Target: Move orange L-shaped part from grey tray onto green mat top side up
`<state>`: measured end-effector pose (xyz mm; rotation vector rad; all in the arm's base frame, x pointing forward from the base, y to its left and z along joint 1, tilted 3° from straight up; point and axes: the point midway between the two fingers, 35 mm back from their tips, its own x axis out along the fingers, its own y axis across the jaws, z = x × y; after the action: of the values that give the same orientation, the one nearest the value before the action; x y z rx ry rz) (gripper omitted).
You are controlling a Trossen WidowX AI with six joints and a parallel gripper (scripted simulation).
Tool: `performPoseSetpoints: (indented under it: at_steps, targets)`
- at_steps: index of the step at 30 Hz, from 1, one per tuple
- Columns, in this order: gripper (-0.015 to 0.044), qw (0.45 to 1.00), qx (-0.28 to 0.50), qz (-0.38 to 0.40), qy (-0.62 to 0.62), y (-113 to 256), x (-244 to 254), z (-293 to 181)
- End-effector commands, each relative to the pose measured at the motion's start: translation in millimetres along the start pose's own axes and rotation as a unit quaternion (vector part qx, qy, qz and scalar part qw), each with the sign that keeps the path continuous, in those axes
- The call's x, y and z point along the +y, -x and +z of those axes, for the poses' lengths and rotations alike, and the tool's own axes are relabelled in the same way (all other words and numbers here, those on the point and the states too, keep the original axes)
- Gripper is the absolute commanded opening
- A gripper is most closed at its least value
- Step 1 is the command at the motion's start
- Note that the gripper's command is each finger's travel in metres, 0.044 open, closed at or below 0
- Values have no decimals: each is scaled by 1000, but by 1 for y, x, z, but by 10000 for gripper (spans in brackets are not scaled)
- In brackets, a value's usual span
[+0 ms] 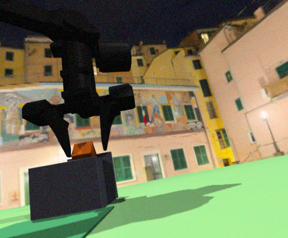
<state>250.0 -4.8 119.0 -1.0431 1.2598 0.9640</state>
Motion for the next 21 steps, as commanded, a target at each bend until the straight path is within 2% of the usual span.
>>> performPoseSetpoints:
  at_steps: [1, 7, 12, 21]
  targets:
    - [280, 1000, -2, 3, 2, -7, 1, 1]
    - [280, 1000, -2, 3, 2, -14, 2, 0]
    - [149, 1000, 0, 1, 0, -11, 1, 0]
    - [89, 1000, 0, 1, 0, -11, 1, 0]
